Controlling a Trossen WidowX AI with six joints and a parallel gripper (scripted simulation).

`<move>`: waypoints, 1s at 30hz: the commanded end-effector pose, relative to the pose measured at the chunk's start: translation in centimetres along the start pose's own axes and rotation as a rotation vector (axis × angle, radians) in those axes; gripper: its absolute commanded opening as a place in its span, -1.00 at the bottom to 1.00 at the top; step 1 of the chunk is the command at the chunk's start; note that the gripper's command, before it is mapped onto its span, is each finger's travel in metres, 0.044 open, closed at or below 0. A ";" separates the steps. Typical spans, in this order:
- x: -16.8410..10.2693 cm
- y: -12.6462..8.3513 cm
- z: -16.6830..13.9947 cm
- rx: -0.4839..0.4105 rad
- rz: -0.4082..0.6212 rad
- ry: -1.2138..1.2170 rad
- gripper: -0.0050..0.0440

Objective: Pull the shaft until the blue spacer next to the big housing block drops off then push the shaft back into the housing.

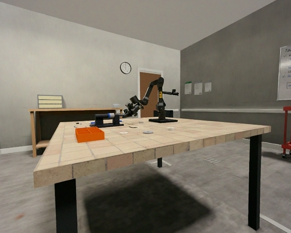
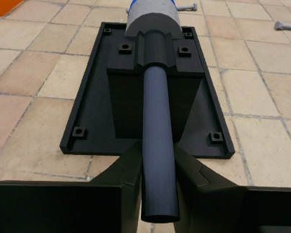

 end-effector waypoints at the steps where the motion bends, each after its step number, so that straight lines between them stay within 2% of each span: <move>1: 1.0 -0.4 -0.3 -0.006 -0.031 -0.016 -1.00; 30: 0.8 -0.6 -0.3 -0.005 -0.029 -0.016 -1.00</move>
Point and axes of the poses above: the point midway between the two fingers, 35 mm back from their tips, its own y axis out along the fingers, its own z axis across the jaws, x = y × z, the point moved 1 cm from there along -y, back along the fingers, and after that the axes turned 14 degrees about -y, right-handed, at the moved point
